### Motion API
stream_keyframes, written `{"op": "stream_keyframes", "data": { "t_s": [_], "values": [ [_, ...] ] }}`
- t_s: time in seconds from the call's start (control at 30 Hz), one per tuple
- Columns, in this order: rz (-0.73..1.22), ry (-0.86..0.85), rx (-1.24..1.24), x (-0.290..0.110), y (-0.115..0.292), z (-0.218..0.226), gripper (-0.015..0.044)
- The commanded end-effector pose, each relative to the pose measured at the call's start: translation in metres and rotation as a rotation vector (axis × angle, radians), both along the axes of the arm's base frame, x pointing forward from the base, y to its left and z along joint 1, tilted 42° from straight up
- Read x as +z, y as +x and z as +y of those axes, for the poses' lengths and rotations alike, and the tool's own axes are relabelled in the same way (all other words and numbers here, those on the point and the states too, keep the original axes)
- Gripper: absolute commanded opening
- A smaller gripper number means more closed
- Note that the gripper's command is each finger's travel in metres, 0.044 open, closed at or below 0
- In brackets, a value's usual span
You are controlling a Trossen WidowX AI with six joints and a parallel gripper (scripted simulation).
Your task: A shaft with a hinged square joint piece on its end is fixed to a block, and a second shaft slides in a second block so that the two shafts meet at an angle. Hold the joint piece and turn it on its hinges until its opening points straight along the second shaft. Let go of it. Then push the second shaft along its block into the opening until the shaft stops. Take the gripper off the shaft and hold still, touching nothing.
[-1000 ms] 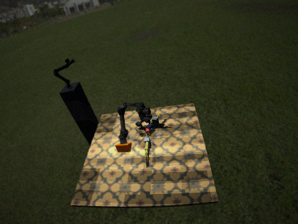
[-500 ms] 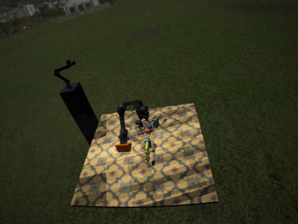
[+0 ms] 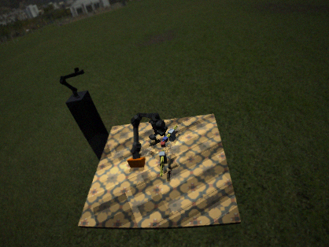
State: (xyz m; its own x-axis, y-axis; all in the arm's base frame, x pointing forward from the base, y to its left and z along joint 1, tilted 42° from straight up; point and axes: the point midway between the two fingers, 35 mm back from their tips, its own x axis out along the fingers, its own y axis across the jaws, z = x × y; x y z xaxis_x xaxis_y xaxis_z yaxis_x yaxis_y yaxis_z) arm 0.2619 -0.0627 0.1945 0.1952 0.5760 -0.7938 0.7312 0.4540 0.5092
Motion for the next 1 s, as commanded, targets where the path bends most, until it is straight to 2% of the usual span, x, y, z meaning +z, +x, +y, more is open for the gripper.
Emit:
{"op": "stream_keyframes", "data": {
  "t_s": [0.0, 0.6, 0.97],
  "values": [
    [0.111, 0.063, -0.093, -0.016, 0.001, -0.004, 0.0440],
    [0.564, 0.258, -0.456, -0.073, 0.002, -0.018, 0.0440],
    [0.581, 0.264, -0.469, -0.075, 0.001, -0.019, 0.0440]
  ]
}}
